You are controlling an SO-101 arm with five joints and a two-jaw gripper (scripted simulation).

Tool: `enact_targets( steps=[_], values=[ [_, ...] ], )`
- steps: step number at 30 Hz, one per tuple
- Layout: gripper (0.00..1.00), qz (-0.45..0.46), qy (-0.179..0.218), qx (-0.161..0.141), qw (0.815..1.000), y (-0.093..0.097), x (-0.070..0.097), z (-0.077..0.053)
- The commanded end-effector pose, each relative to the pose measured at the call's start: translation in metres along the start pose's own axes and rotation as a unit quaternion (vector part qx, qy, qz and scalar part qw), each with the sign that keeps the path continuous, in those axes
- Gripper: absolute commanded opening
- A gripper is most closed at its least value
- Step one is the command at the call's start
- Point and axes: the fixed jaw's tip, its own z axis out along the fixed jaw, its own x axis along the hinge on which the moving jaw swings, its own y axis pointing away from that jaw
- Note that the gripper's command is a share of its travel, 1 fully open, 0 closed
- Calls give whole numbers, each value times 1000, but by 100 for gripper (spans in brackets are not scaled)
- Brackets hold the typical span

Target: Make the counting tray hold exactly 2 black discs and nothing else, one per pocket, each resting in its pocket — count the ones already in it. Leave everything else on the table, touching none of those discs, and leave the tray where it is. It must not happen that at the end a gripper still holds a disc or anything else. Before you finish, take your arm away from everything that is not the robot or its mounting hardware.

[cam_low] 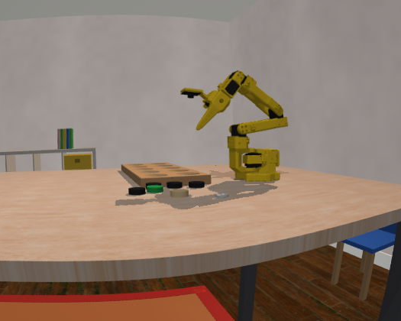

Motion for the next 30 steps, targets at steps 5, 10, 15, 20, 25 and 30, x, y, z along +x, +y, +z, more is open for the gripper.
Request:
enact_targets(
  steps=[5, 10, 15, 20, 25, 30],
  values=[
    [100, 0, -14, -3, 1000, 1, -6, -4],
    [100, 0, -14, -3, 1000, 1, -6, -4],
    [100, 0, -14, -3, 1000, 1, -6, -4],
    [100, -4, -12, -6, 1000, 3, -7, -3],
    [100, -11, -8, -11, 1000, 5, -10, -2],
    [100, -21, -2, -19, 1000, 9, -13, 0]
  ],
)
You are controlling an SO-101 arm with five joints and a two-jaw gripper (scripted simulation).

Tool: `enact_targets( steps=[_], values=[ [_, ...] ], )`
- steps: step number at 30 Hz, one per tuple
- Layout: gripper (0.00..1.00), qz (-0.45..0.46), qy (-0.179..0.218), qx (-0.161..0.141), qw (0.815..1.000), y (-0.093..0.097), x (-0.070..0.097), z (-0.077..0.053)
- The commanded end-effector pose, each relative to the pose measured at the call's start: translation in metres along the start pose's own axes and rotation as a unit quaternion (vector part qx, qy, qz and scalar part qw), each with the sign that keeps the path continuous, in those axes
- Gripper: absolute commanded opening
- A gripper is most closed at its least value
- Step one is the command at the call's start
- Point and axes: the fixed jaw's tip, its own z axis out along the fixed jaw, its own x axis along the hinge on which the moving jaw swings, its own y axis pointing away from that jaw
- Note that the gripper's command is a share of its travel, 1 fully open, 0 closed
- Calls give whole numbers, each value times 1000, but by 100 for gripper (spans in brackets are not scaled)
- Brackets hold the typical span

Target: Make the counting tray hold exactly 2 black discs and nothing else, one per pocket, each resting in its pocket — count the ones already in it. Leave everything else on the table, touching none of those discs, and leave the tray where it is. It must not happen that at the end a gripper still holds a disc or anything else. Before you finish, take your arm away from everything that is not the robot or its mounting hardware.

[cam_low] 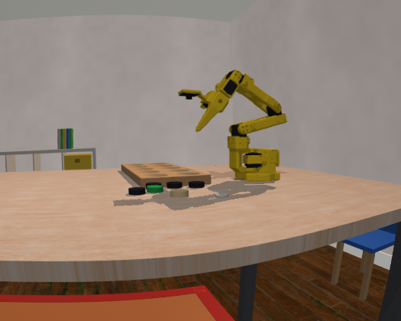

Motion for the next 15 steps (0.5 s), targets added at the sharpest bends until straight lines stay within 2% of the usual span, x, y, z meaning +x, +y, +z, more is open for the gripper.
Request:
enact_targets(
  steps=[1, 15],
  values=[
    [100, -9, -20, -10, 1000, 5, -14, -4],
    [100, -60, 10, -45, 997, 28, -30, 9]
  ],
)
